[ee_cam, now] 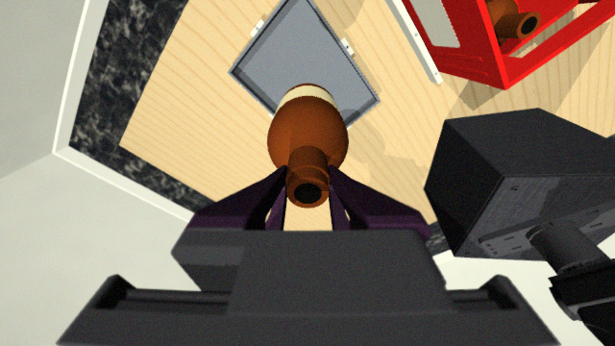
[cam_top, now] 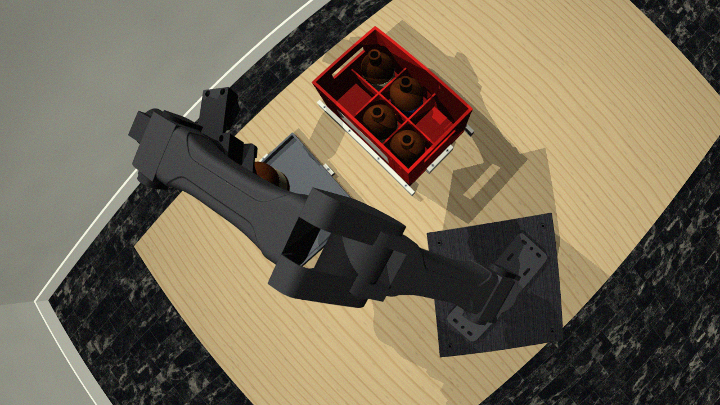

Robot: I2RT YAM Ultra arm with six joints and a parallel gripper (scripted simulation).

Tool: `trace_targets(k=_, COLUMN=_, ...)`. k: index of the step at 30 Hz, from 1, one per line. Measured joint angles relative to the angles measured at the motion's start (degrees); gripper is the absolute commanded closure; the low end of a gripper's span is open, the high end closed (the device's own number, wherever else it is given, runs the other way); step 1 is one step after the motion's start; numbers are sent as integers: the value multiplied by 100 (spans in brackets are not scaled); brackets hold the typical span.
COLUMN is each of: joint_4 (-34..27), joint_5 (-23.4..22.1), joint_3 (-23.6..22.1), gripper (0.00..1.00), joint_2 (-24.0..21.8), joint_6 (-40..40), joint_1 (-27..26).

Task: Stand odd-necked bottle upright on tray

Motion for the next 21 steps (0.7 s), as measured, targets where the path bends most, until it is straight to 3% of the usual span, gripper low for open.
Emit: trace_targets(k=21, joint_4=752, joint_5=9, joint_3=-837, gripper=100, joint_2=-4, joint_6=52, joint_1=59)
